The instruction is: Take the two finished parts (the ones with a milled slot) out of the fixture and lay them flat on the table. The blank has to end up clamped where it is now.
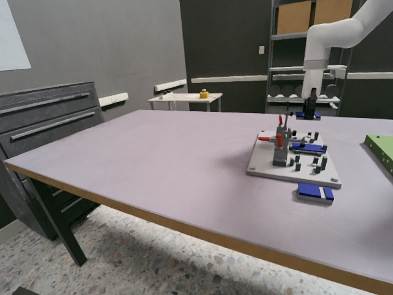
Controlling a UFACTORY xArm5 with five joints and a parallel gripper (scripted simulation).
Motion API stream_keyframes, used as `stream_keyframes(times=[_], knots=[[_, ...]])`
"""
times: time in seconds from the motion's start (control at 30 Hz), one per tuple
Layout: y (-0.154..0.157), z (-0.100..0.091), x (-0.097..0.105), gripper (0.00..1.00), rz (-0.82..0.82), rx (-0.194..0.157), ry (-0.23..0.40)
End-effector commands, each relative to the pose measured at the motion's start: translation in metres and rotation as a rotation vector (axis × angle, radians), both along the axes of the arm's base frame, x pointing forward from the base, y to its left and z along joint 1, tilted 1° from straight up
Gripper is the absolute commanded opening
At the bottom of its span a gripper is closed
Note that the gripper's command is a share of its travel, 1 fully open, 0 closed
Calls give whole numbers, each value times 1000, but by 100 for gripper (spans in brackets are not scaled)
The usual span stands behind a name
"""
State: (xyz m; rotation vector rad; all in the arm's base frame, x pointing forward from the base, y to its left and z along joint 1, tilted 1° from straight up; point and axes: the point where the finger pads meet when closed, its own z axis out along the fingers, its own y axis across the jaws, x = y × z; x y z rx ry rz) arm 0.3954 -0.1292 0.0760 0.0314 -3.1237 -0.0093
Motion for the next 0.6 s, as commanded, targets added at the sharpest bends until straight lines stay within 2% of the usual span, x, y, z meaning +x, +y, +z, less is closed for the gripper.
stream_keyframes(times=[0.0, 0.57], knots=[[-9, 2, 2, 0, 0, -1, -4], [-47, 2, 3, 0, 0, 0, -5]])
